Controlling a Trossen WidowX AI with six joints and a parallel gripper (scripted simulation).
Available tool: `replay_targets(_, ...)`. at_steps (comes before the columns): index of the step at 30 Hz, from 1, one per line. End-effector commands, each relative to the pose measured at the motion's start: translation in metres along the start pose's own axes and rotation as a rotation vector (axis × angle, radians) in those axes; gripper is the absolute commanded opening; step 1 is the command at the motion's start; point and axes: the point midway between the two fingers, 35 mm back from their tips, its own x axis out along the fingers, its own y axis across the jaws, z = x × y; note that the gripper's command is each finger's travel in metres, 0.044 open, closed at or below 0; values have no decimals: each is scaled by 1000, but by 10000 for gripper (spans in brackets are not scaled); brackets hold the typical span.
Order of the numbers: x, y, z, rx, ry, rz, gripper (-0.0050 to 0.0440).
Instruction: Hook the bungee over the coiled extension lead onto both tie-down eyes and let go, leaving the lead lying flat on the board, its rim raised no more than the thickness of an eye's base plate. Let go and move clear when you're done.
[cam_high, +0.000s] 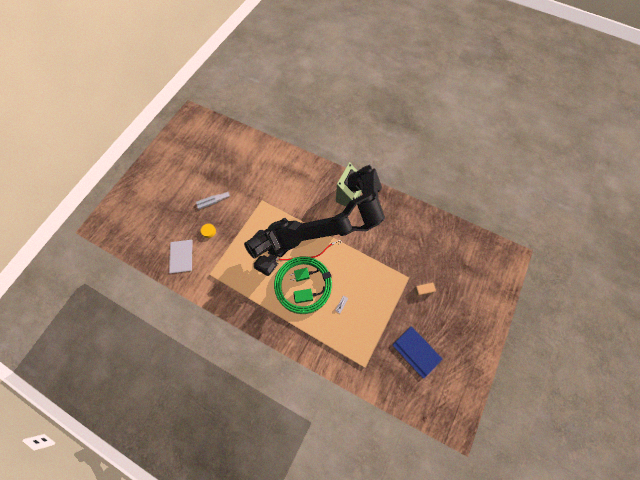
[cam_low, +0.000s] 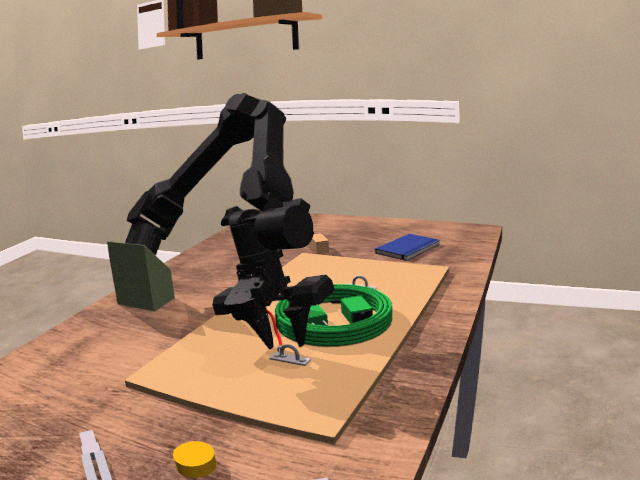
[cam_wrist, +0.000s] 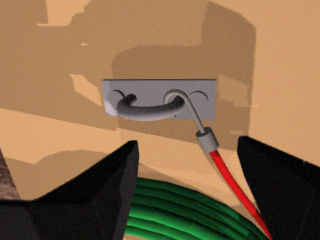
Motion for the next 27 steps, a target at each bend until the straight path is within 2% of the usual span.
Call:
replay_targets(1, -8, 9, -3, -24, -6, 20, 342)
replay_targets(5, -6, 6, -2, -19, -4, 14, 438)
replay_targets(15, -10, 9, -3, -23, -5, 19, 440)
replay_targets(24, -35, 19, -3, -29, -5, 35, 440)
replay_targets(27, -37, 19, -2, -26, -3, 32, 440)
